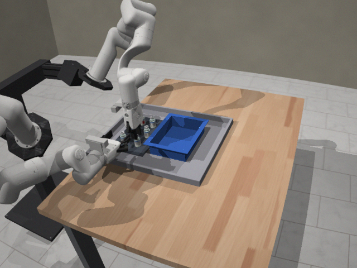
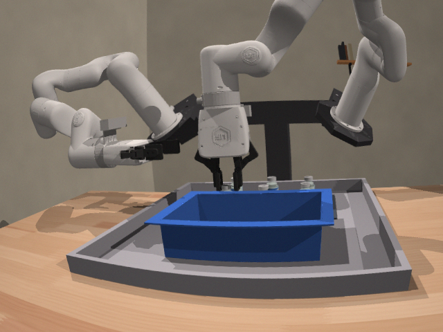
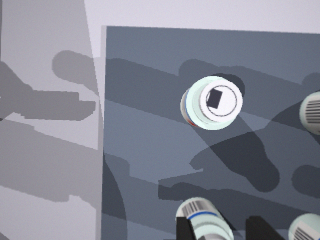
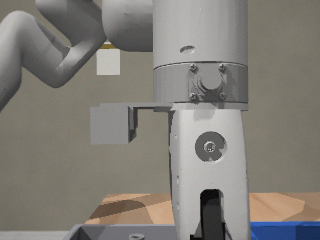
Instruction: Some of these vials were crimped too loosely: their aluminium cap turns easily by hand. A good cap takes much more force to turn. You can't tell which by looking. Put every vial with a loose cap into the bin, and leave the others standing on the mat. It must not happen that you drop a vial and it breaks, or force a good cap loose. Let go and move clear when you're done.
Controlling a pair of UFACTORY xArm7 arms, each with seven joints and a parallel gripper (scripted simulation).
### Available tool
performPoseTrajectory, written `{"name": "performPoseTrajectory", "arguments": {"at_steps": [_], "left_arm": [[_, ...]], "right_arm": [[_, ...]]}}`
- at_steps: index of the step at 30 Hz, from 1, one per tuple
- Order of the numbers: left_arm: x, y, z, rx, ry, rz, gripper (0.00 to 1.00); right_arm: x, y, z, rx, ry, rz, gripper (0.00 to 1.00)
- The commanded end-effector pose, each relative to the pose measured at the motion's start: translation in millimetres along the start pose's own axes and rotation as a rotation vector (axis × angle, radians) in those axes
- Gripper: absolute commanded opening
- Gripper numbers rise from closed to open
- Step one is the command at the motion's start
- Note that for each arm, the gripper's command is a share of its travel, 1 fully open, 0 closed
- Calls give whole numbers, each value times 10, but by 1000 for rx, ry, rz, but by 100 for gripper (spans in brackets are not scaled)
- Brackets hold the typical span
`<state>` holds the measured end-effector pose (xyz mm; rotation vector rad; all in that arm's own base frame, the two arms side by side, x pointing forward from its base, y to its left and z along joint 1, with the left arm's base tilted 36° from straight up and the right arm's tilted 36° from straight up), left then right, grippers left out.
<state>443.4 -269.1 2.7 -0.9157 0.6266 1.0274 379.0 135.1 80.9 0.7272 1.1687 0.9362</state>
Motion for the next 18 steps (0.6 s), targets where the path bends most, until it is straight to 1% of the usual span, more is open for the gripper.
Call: {"name": "performPoseTrajectory", "arguments": {"at_steps": [1, 3, 4, 18], "left_arm": [[-21, -11, -17, 0, 4, -3, 34], [-21, -11, -17, 0, 4, -3, 34], [-22, -10, -17, 0, 4, -3, 32], [-26, -14, -18, 0, 4, -3, 32]], "right_arm": [[6, 16, -2, -3, 2, 1, 100], [6, 16, -2, -3, 2, 1, 100], [6, 15, -3, -3, 2, 1, 100], [7, 11, 3, -3, 2, 1, 100]]}}
Point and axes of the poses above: on each arm, the point where the finger pads meet when closed, its own x axis out along the fingers, its own z axis across the jaws, y = z × x, the point moved 4 cm from there along -x, back along the fingers, and after that the axes turned 11 degrees about x, right-handed, at the moved point
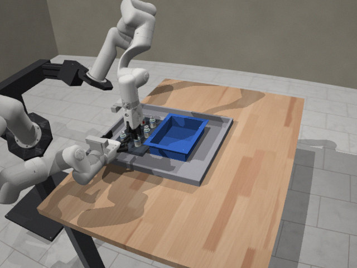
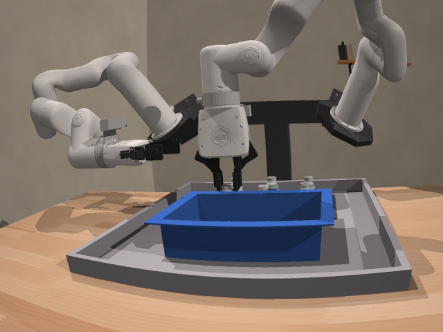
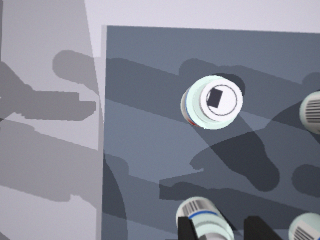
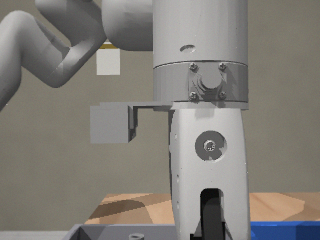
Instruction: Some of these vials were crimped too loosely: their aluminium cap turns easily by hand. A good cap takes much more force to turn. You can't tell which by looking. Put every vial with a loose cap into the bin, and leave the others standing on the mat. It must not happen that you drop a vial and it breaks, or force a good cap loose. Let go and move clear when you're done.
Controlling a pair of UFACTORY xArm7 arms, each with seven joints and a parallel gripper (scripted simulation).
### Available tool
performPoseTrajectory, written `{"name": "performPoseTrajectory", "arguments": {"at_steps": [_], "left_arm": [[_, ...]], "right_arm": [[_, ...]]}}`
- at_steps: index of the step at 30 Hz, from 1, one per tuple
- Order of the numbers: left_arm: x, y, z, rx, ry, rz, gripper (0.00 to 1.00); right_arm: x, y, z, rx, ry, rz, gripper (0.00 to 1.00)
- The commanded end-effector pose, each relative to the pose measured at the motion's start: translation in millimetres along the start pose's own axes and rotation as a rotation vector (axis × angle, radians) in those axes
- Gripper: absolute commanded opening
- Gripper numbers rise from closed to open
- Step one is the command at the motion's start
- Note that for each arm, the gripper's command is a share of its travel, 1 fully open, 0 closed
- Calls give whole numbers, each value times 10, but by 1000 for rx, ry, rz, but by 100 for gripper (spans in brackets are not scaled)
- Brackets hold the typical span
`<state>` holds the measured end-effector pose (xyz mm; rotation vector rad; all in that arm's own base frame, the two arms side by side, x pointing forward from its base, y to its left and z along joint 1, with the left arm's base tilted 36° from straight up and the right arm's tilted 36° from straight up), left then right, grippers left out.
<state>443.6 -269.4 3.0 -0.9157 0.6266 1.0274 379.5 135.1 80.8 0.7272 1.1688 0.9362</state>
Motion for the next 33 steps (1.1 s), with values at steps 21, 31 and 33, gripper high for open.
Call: {"name": "performPoseTrajectory", "arguments": {"at_steps": [21, 31, 33], "left_arm": [[-24, -6, -19, 0, 4, -3, 28], [-20, -9, -20, 0, 4, -3, 28], [-20, -10, -20, 0, 4, -3, 28]], "right_arm": [[5, 17, -7, -3, 2, 1, 100], [-1, 14, -4, -3, 2, 1, 100], [-2, 14, -3, -3, 2, 1, 100]]}}
Point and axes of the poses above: on each arm, the point where the finger pads meet when closed, its own x axis out along the fingers, its own z axis across the jaws, y = z × x, the point moved 4 cm from there along -x, back along the fingers, and after that the axes turned 11 degrees about x, right-handed, at the moved point
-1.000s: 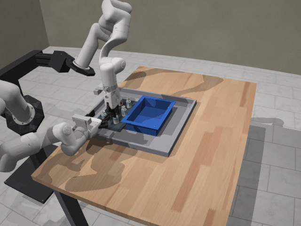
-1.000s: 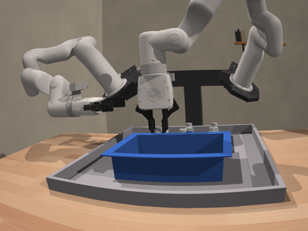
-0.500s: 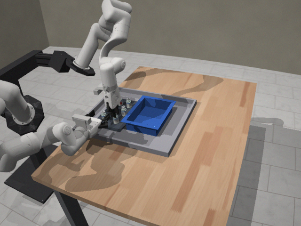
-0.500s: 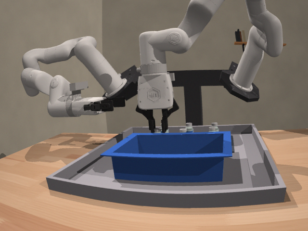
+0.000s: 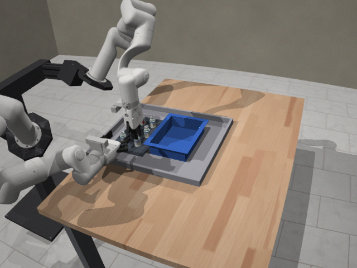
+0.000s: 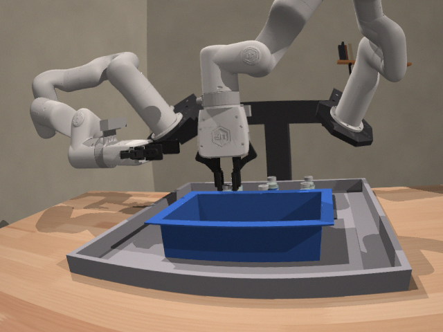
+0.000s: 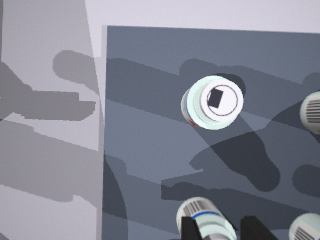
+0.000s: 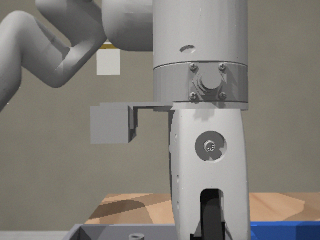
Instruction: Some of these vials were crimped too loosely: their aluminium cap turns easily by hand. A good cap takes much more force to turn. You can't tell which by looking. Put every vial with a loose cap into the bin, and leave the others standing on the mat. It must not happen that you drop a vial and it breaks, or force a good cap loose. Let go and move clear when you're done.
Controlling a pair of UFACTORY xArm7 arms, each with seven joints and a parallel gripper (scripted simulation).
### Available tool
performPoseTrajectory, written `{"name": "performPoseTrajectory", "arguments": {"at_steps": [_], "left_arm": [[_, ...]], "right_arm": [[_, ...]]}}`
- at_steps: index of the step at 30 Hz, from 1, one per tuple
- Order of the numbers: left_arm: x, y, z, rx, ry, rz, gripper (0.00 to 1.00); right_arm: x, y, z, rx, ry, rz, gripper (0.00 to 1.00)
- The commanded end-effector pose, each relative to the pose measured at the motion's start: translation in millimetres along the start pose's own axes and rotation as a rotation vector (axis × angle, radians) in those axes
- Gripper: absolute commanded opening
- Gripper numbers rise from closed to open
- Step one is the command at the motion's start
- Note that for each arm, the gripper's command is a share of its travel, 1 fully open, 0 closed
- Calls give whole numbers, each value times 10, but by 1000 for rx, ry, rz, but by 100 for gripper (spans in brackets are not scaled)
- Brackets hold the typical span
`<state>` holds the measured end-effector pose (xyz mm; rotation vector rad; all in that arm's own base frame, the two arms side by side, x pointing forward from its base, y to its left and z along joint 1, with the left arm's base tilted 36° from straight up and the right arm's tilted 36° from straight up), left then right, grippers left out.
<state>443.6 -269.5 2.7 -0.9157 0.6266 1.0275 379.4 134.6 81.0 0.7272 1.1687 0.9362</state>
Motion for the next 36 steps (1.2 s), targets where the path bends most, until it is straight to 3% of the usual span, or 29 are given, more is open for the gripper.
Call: {"name": "performPoseTrajectory", "arguments": {"at_steps": [1, 36], "left_arm": [[-20, -11, -17, 0, 4, -3, 28], [-29, -9, -12, 0, 4, -3, 24]], "right_arm": [[3, 13, -1, -3, 2, 1, 100], [7, 13, -2, -3, 2, 1, 100]]}}
Point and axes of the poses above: on each arm, the point where the finger pads meet when closed, its own x axis out along the fingers, its own z axis across the jaws, y = z × x, the point moved 4 cm from there along -x, back along the fingers, and after that the axes turned 11 degrees about x, right-handed, at the moved point
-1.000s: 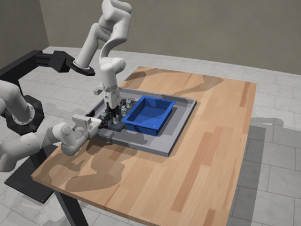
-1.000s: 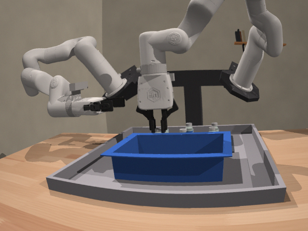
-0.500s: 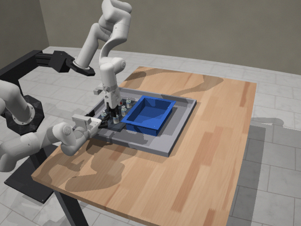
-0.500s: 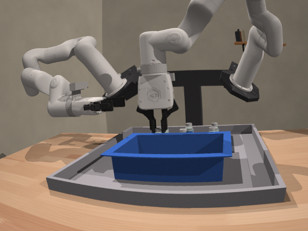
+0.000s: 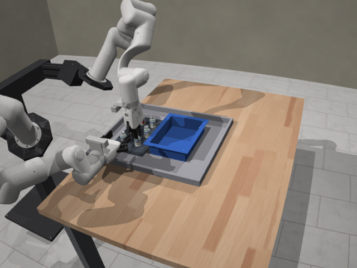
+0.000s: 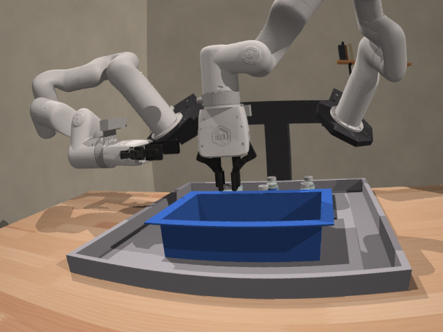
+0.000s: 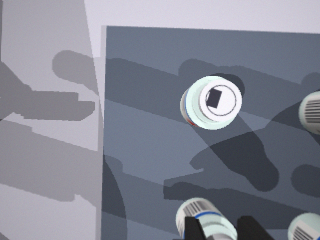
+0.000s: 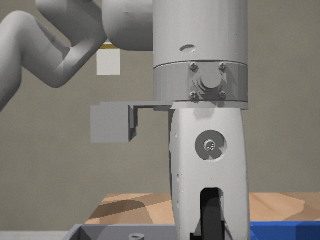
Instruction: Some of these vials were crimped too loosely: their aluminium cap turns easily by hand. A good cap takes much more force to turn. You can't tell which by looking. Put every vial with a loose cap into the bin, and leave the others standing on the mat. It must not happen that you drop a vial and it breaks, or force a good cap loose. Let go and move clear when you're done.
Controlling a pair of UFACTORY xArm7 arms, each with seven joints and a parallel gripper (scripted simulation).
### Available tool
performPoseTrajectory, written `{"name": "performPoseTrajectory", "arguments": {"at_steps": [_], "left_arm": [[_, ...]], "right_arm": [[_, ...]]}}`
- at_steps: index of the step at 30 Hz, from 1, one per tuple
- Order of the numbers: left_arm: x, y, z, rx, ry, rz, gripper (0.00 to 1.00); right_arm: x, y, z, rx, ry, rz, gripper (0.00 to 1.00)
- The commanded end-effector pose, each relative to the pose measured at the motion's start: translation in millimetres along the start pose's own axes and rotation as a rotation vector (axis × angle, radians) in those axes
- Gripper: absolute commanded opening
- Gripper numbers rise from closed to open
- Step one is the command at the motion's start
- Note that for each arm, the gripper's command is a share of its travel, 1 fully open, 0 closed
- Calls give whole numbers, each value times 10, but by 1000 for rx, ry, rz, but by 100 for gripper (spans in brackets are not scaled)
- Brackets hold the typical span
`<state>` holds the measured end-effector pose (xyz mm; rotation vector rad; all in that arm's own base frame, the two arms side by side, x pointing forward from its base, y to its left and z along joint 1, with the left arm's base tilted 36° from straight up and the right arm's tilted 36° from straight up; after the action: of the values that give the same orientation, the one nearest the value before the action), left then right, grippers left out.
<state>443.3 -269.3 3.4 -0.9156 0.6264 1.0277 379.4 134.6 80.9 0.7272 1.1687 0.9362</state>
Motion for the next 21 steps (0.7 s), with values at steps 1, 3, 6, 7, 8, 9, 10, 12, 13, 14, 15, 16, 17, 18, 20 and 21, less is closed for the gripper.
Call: {"name": "performPoseTrajectory", "arguments": {"at_steps": [1, 3, 6, 7, 8, 9, 10, 12, 13, 14, 15, 16, 17, 18, 20, 21], "left_arm": [[-24, -10, -18, 0, 5, -3, 24], [-21, -8, -17, 0, 4, -3, 22], [-20, -7, -18, 0, 4, -3, 22], [-20, -7, -18, 0, 4, -3, 22], [-19, -7, -18, 0, 4, -3, 22], [-19, -6, -18, 0, 4, -3, 22], [-18, -6, -19, 0, 4, -3, 22], [-18, -5, -19, 0, 4, -3, 22], [-17, -5, -19, 0, 4, -3, 22], [-17, -5, -19, 0, 4, -3, 22], [-16, -4, -20, 0, 4, -3, 22], [-16, -4, -20, 0, 4, -3, 22], [-16, -4, -20, 0, 4, -3, 22], [-16, -4, -20, 0, 4, -3, 22], [-19, -7, -20, 0, 5, -3, 20], [-20, -7, -20, 0, 5, -3, 20]], "right_arm": [[6, 14, -2, -3, 2, 1, 100], [6, 15, -4, -3, 2, 1, 100], [6, 16, -6, -3, 2, 1, 100], [6, 16, -6, -3, 2, 1, 100], [6, 17, -6, -3, 2, 1, 100], [6, 17, -7, -3, 2, 1, 100], [6, 17, -7, -3, 2, 1, 100], [6, 18, -8, -3, 2, 1, 100], [6, 18, -9, -3, 2, 1, 100], [6, 18, -9, -3, 2, 1, 100], [6, 18, -9, -3, 2, 1, 100], [6, 19, -10, -3, 2, 1, 100], [6, 19, -10, -3, 2, 1, 100], [6, 19, -10, -3, 2, 1, 100], [6, 17, -8, -3, 2, 1, 100], [6, 17, -7, -3, 2, 1, 100]]}}
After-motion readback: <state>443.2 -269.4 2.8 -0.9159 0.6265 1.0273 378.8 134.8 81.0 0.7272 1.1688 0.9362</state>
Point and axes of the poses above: on each arm, the point where the finger pads meet when closed, its own x axis out along the fingers, its own z axis across the jaws, y = z × x, the point moved 4 cm from there along -x, back along the fingers, and after that the axes turned 11 degrees about x, right-handed, at the moved point
